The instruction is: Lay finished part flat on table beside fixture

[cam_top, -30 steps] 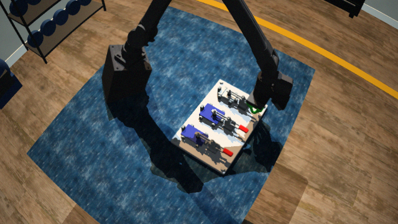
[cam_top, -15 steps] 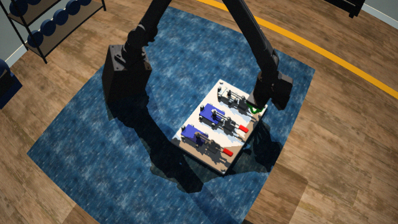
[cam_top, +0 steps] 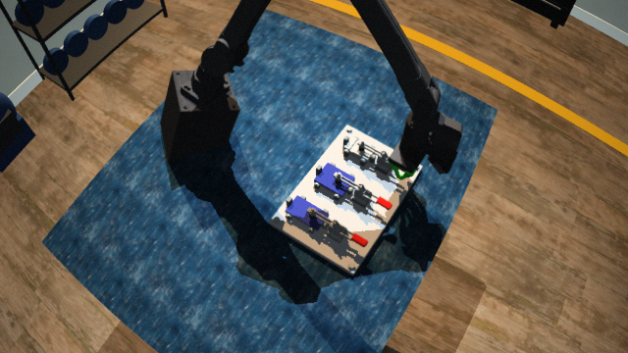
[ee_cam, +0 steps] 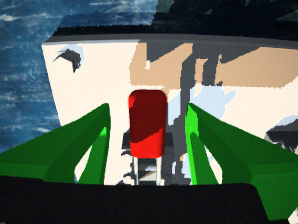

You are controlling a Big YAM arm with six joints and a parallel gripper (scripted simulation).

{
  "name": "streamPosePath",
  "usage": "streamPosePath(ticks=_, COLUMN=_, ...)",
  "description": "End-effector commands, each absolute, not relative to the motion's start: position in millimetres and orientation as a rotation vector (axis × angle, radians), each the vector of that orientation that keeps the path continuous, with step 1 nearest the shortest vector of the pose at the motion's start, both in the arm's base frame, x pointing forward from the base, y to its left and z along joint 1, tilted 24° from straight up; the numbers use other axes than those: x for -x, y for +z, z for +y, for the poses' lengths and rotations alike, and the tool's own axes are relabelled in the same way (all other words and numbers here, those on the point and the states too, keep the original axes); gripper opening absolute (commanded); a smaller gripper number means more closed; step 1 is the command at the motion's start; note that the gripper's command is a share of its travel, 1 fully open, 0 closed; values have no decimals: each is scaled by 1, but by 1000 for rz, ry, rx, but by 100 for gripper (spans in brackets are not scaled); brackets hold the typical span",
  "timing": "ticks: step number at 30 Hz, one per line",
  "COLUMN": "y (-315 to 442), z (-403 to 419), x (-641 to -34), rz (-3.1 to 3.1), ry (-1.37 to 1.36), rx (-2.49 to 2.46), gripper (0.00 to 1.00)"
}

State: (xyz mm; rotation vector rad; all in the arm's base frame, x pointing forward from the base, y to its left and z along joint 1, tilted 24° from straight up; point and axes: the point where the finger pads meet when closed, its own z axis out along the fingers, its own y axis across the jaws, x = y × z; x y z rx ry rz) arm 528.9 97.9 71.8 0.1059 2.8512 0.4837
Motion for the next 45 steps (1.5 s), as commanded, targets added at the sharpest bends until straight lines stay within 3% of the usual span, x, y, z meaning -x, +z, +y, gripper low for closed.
streamPosePath(ticks=1, y=87, z=93, x=-551, rz=2819, ry=485, rx=-128, gripper=45)
streamPosePath(ticks=45, y=90, z=91, x=-551, rz=2815, ry=486, rx=-124, gripper=45)
